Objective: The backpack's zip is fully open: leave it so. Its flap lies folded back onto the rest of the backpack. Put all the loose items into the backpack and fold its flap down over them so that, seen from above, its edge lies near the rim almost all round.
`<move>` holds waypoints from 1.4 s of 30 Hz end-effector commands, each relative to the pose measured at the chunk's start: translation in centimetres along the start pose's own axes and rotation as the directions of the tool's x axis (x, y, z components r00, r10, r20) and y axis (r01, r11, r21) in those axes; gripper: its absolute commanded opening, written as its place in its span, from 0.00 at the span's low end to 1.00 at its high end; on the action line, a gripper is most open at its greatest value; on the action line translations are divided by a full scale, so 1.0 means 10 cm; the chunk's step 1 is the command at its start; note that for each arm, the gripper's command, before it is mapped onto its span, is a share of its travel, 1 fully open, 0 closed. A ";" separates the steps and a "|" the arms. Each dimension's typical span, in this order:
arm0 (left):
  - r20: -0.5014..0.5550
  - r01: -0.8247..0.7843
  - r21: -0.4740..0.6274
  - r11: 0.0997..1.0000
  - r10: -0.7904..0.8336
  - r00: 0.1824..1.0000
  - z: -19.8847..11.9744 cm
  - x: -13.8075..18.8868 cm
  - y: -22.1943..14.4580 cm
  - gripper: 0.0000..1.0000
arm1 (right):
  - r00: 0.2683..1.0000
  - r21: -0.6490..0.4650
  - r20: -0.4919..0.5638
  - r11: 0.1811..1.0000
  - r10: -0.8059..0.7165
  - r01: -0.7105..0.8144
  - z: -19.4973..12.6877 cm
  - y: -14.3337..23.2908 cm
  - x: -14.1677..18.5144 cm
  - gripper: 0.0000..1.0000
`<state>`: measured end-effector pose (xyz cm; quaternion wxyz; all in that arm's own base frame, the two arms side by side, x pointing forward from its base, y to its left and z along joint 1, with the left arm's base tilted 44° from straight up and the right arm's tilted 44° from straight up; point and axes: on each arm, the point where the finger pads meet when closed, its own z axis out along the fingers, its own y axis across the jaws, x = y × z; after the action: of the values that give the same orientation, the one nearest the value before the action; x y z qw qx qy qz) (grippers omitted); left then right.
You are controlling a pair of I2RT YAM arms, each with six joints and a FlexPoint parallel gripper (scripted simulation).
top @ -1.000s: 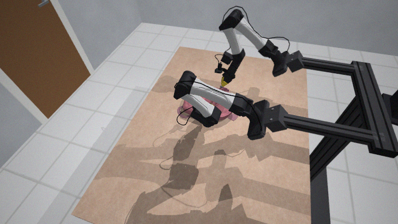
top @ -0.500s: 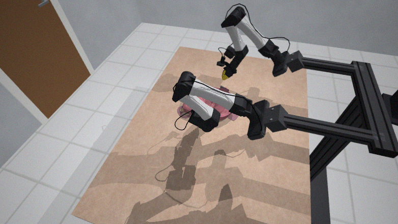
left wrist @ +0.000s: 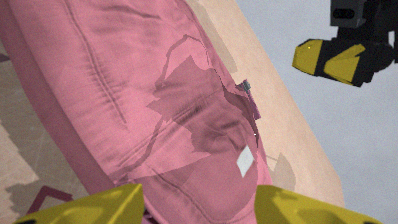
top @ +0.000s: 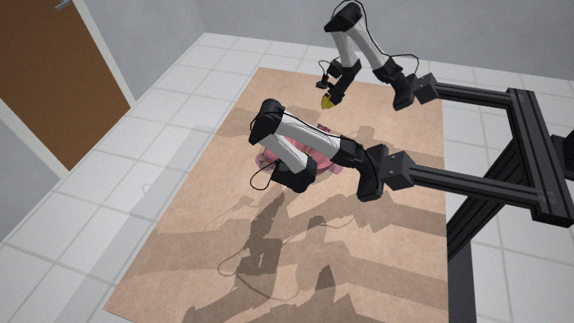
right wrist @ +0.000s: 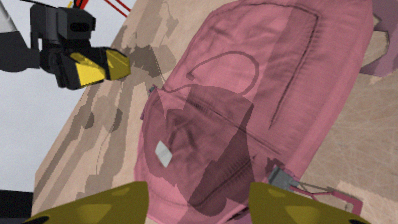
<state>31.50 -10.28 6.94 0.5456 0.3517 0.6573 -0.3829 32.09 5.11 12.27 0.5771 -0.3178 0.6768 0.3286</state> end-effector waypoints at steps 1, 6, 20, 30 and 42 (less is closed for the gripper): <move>0.015 -0.044 -0.148 0.988 0.046 0.999 -0.15 -0.27 0.13 0.90 | 1.000 0.103 0.007 0.995 -0.020 0.019 -0.17 0.07 -0.31 0.90; 0.018 -0.025 -0.256 0.966 0.030 0.999 -0.25 -0.39 0.20 0.90 | 0.999 0.192 0.019 0.981 -0.045 0.041 -0.29 0.11 -0.58 0.90; 0.043 -0.040 -0.727 0.686 0.103 0.994 -0.76 -1.18 0.64 0.90 | 0.995 0.558 0.037 0.827 -0.097 0.060 -0.86 0.49 -1.58 0.90; 0.046 -0.017 -0.906 0.423 0.139 0.989 -1.08 -1.63 0.88 0.90 | 0.994 0.734 0.043 0.678 -0.097 0.034 -1.19 0.63 -2.09 0.90; 0.041 -0.007 -0.920 0.392 0.114 0.993 -1.18 -1.56 0.98 0.90 | 0.992 0.848 0.047 0.530 -0.114 0.021 -1.50 0.76 -2.54 0.90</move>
<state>36.97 3.28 22.01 0.6953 0.0090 0.7180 0.0312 20.77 -0.09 39.96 0.7235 -0.0545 0.6882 -0.0076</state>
